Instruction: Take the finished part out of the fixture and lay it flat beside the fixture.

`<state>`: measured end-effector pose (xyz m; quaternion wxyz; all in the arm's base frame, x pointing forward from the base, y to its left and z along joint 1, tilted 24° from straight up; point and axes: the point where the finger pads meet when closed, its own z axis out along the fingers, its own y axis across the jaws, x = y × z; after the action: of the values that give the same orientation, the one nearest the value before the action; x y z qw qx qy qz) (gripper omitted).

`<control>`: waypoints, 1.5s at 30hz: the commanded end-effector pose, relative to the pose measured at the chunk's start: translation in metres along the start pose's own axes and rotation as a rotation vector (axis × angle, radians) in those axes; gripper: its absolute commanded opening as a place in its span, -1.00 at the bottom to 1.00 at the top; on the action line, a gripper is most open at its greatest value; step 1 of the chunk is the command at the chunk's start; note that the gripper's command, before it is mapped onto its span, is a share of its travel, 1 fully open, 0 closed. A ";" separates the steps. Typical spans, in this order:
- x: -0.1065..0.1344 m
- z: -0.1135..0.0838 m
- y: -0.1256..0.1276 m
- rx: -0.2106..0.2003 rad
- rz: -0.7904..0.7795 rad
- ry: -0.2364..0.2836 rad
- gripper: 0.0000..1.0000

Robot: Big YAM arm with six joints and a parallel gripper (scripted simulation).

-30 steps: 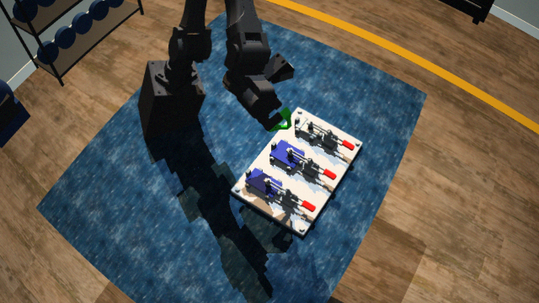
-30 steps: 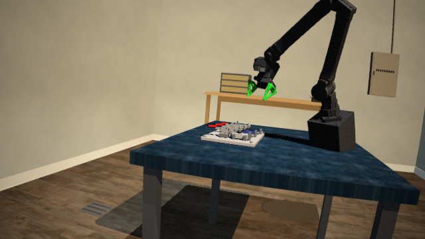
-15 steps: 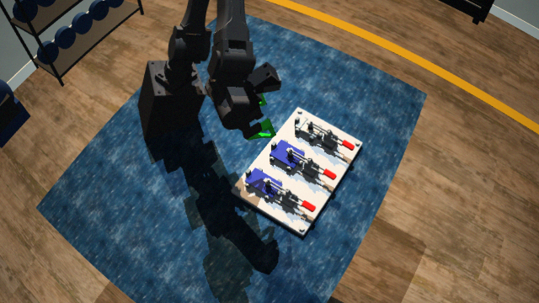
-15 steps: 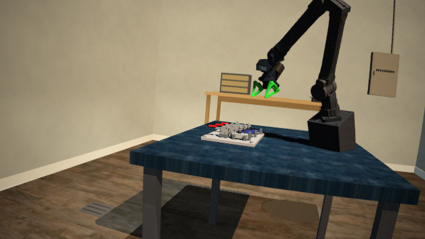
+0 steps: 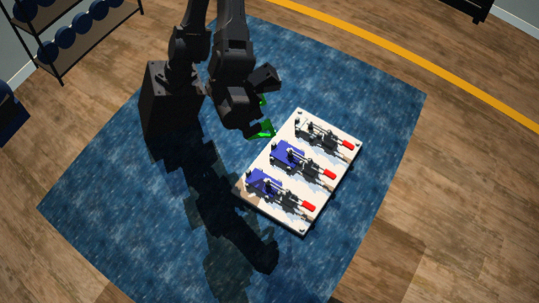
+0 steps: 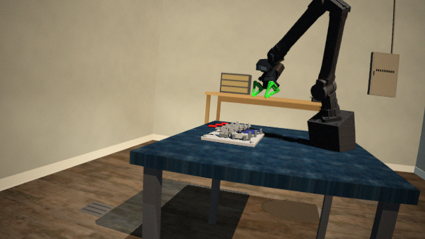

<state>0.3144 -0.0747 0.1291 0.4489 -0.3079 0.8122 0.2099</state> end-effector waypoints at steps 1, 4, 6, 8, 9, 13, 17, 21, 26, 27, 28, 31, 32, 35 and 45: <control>-0.026 -0.016 -0.023 0.044 -0.042 -0.011 1.00; -0.026 -0.016 -0.023 0.044 -0.042 -0.011 1.00; -0.026 -0.016 -0.024 0.045 -0.042 -0.011 1.00; -0.027 -0.017 -0.024 0.046 -0.043 -0.011 1.00; -0.027 -0.017 -0.024 0.046 -0.043 -0.012 1.00; -0.027 -0.017 -0.024 0.048 -0.044 -0.012 1.00; -0.027 -0.018 -0.025 0.049 -0.044 -0.012 1.00; -0.028 -0.018 -0.025 0.051 -0.045 -0.013 1.00; -0.028 -0.018 -0.026 0.051 -0.047 -0.013 1.00; -0.028 -0.018 -0.026 0.051 -0.047 -0.013 1.00; -0.028 -0.018 -0.026 0.051 -0.048 -0.013 1.00; -0.028 -0.019 -0.026 0.052 -0.049 -0.013 1.00; -0.029 -0.019 -0.026 0.052 -0.049 -0.013 1.00; -0.029 -0.019 -0.026 0.052 -0.050 -0.013 1.00; -0.028 -0.019 -0.026 0.052 -0.050 -0.013 1.00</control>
<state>0.3183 -0.0782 0.1340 0.4519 -0.3105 0.8108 0.2048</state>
